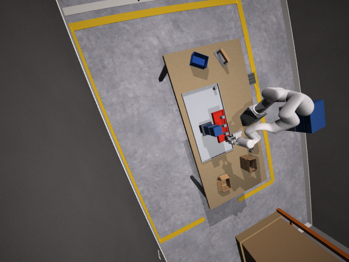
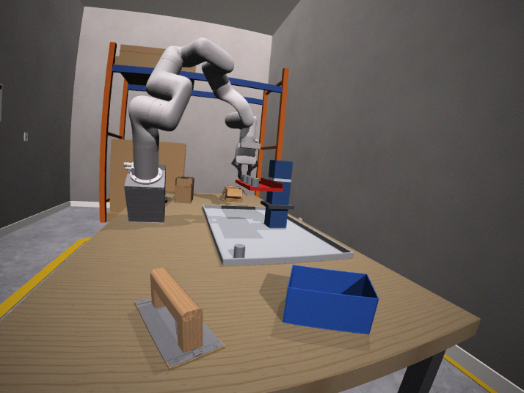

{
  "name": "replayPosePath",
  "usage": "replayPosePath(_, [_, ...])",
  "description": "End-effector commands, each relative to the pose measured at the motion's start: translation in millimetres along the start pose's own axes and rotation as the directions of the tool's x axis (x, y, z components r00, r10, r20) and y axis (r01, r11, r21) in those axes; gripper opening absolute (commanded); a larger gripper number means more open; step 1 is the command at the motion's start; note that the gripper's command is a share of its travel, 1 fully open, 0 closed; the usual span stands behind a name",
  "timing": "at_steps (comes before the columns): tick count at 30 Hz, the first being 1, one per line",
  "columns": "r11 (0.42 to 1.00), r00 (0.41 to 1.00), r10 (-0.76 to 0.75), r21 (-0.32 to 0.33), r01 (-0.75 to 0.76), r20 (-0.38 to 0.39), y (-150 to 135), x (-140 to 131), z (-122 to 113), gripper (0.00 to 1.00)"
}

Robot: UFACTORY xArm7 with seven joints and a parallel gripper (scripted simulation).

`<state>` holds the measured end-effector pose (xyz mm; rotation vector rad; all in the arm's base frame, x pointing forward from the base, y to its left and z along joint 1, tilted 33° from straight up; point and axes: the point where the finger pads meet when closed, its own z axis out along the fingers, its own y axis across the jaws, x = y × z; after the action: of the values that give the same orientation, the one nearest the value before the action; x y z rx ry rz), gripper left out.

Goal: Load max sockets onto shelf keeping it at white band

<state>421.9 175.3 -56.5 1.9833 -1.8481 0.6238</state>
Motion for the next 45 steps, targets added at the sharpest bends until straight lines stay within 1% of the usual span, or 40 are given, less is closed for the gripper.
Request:
replayPosePath(1, [1.0, 1.0, 0.0, 0.004, 0.0, 0.003, -1.2, -1.1, -1.5, 0.0])
replayPosePath(7, [1.0, 1.0, 0.0, 0.004, 0.0, 0.003, -1.2, -1.1, -1.4, 0.0])
replayPosePath(8, [1.0, 1.0, 0.0, 0.004, 0.0, 0.003, -1.2, -1.1, -1.4, 0.52])
replayPosePath(45, [1.0, 1.0, 0.0, 0.004, 0.0, 0.003, -1.2, -1.1, -1.4, 0.52])
